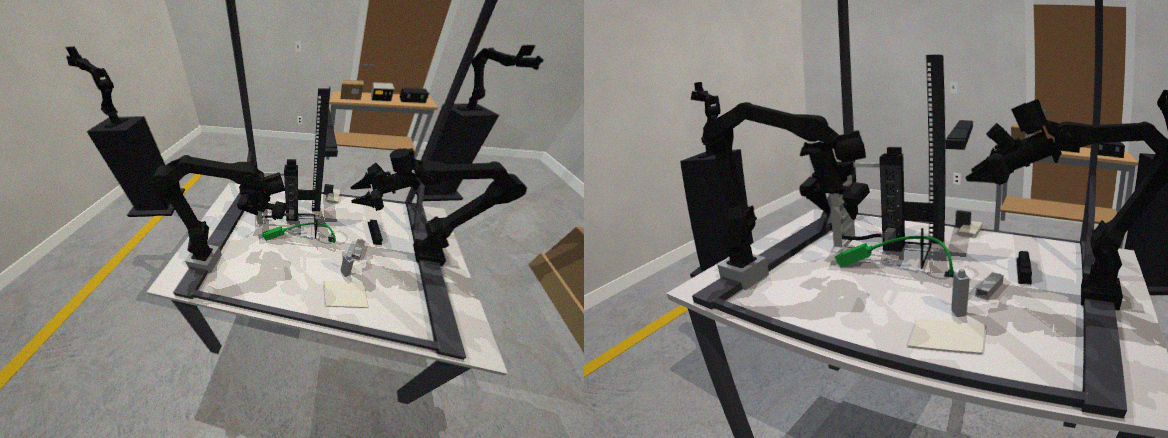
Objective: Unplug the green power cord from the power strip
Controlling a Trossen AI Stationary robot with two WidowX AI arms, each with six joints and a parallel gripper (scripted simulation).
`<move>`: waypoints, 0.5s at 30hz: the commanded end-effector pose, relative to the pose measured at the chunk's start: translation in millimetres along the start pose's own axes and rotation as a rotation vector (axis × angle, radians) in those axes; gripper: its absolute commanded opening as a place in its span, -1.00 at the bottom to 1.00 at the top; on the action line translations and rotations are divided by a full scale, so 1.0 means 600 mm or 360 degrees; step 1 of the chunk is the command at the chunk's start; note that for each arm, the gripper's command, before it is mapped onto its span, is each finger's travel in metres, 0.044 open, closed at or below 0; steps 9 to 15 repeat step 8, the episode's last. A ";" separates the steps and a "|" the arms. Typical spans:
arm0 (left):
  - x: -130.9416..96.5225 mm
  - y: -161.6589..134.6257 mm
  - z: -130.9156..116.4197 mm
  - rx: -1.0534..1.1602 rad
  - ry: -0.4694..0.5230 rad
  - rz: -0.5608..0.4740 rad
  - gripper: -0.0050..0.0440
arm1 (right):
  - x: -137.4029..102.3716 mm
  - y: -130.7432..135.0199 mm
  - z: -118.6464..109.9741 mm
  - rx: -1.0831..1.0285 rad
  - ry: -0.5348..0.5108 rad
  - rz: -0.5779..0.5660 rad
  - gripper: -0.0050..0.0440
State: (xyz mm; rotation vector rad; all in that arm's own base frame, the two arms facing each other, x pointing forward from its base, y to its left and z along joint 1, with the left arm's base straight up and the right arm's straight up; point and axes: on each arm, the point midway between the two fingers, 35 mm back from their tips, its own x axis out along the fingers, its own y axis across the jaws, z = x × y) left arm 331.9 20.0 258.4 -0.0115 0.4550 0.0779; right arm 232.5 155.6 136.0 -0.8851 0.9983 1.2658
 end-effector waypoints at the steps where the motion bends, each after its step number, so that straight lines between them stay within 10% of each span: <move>1: -0.006 0.000 0.012 -0.0003 -0.0036 0.0002 0.84 | -0.019 -0.007 0.012 -0.0038 -0.0045 -0.0047 0.84; 15: -0.006 0.000 0.012 -0.0003 -0.0036 0.0002 0.84 | -0.019 -0.008 0.012 -0.0038 -0.0043 -0.0049 0.84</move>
